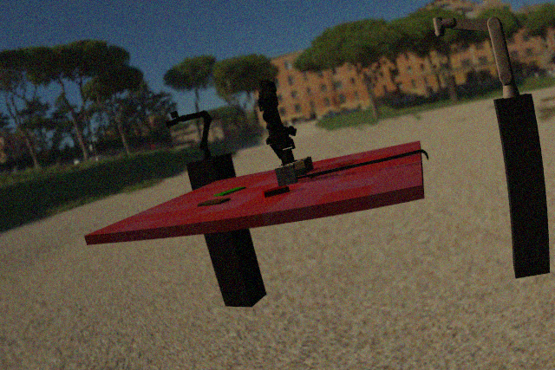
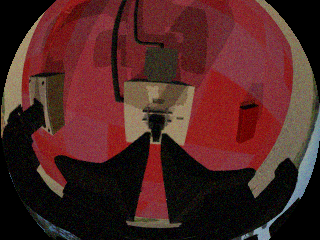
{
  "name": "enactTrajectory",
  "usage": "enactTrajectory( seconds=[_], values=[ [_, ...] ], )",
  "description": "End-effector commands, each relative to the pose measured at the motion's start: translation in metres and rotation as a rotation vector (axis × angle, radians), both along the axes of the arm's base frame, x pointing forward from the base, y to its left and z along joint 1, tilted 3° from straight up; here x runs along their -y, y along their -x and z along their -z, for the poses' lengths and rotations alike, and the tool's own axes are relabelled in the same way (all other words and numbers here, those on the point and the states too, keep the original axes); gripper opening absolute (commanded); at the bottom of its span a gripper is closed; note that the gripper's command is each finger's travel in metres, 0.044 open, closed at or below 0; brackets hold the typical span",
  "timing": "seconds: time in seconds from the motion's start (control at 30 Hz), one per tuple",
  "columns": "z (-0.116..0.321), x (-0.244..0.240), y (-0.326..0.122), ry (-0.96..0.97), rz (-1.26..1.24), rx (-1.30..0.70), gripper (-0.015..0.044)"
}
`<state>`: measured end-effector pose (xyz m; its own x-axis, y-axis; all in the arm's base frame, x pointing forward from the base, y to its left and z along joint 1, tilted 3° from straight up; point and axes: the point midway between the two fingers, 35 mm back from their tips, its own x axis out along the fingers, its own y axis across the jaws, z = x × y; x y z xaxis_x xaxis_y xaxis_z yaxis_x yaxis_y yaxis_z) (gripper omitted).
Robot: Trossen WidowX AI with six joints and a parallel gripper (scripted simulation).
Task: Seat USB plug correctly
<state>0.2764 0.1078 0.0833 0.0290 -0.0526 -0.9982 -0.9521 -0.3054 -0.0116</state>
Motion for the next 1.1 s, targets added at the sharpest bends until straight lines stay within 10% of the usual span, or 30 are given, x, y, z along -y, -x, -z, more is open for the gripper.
enactTrajectory(
  seconds=[0.0, 1.07],
  values=[
    [0.000, 0.000, 0.000, 0.000, 0.000, 0.000, 0.0000],
    [-0.010, -0.001, 0.000, 0.000, 0.000, 0.000, 0.0000]
  ],
)
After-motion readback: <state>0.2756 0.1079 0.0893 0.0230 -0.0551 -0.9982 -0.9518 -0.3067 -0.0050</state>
